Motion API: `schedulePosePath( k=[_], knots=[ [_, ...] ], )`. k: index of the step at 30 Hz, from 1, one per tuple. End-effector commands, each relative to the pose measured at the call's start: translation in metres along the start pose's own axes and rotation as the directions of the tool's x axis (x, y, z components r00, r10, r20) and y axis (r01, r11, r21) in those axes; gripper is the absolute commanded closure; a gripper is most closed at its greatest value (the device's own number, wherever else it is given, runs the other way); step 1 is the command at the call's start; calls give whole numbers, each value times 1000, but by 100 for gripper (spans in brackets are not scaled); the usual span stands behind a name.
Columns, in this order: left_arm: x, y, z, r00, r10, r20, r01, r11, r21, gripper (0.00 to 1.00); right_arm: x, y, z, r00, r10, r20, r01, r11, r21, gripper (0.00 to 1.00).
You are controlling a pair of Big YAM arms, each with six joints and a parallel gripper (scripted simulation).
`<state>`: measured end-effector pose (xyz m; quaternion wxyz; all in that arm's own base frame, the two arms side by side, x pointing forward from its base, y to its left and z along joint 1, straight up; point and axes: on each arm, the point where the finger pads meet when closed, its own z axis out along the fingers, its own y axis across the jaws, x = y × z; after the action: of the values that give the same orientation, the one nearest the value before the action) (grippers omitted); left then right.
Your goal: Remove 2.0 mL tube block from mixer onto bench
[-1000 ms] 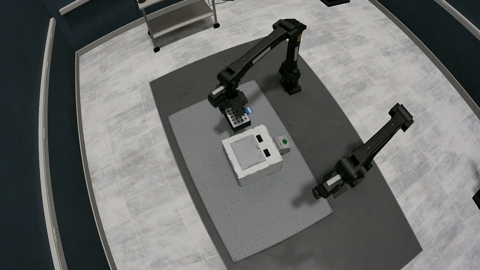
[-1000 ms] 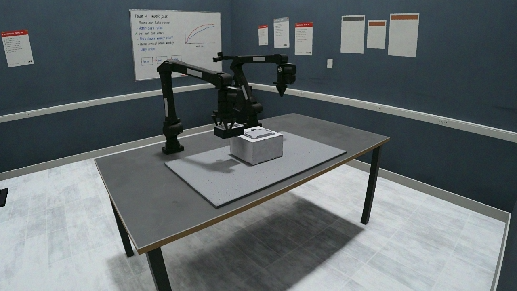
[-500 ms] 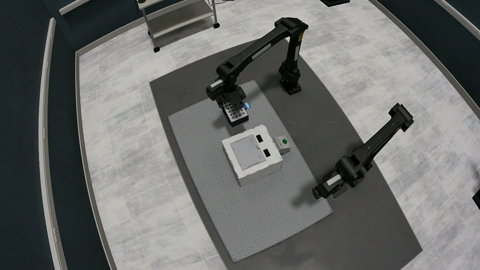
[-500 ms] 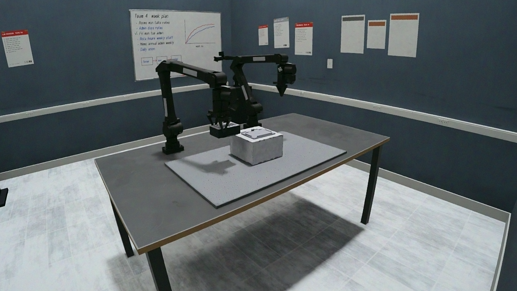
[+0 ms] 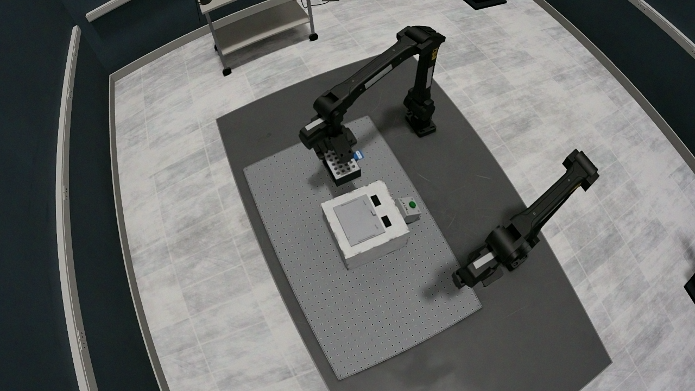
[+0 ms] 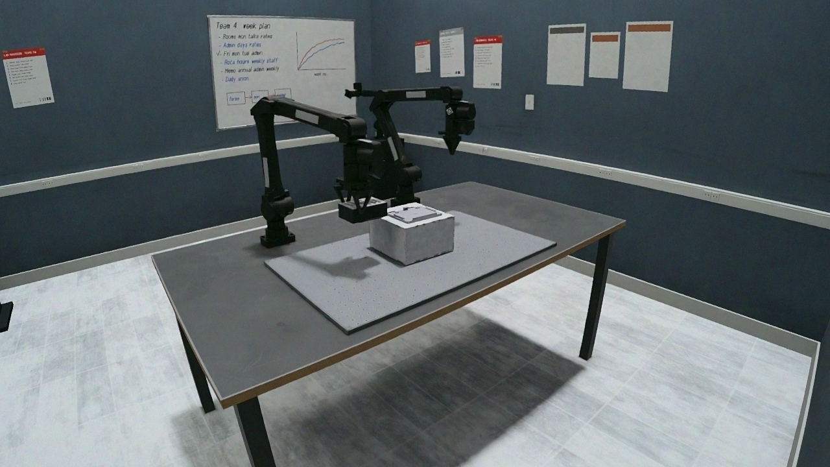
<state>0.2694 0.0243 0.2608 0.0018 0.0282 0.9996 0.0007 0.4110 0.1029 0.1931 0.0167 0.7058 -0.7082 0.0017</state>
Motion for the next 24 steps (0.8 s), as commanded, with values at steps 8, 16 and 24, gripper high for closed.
schedulePosePath(
  k=[8,16,24],
  knots=[
    [4,0,8,999,-15,-36,15,1000,3,100,15,-6,-16,1000,-10,28,7,996,92,100],
    [-2,1,-2,1000,-15,-10,15,1000,0,100,19,-6,-19,999,-13,40,8,993,120,100],
    [-8,2,-13,1000,-15,20,15,1000,-5,100,33,2,0,1000,-5,21,3,996,93,100]
  ],
)
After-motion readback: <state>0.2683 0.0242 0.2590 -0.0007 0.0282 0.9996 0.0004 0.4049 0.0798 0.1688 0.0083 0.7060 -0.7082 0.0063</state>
